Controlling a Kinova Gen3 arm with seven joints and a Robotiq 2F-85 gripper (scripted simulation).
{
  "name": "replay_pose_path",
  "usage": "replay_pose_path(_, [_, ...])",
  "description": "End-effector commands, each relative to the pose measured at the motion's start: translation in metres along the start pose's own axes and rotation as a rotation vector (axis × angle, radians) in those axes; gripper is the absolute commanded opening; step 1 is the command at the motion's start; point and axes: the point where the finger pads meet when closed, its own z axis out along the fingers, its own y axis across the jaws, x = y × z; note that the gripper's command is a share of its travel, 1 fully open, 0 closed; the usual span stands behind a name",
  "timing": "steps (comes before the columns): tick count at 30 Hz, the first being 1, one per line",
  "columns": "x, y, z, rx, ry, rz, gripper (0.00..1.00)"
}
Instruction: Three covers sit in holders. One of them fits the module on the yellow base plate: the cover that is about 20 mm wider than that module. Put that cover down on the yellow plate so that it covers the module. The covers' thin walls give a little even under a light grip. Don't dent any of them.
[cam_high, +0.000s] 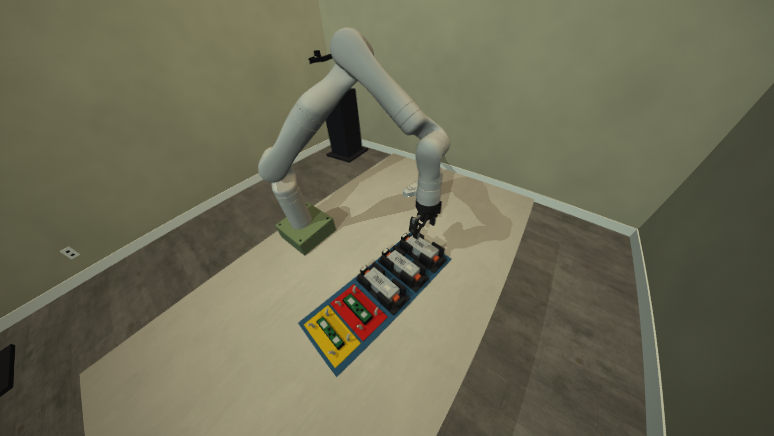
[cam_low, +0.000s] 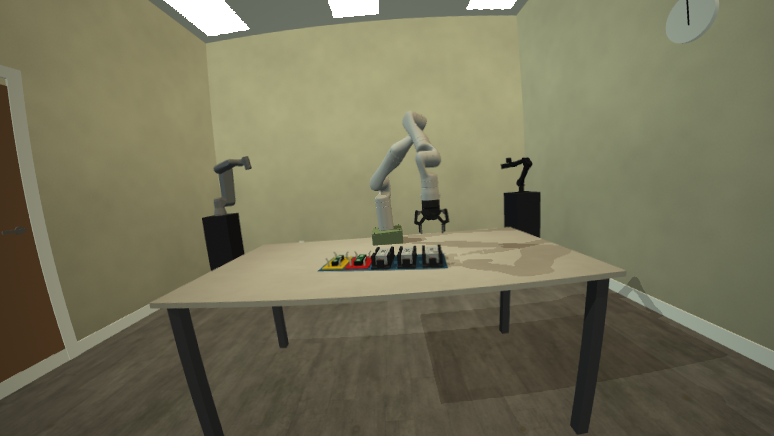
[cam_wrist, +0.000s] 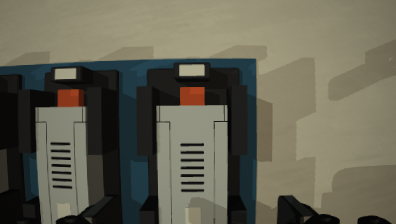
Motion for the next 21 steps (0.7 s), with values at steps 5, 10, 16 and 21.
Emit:
replay_pose_path(5, [-0.0004, -0.0012, -0.0009, -0.001, -0.001, 0.0, 1.0])
replay_pose_path(10, [-0.0004, -0.0012, -0.0009, -0.001, -0.001, 0.0, 1.0])
replay_pose_path(16, [-0.0004, -0.0033, 0.0026, -0.001, -0.001, 0.0, 1.0])
replay_pose_path(21, [-0.0004, -0.0048, 0.0049, -0.001, -0.001, 0.0, 1.0])
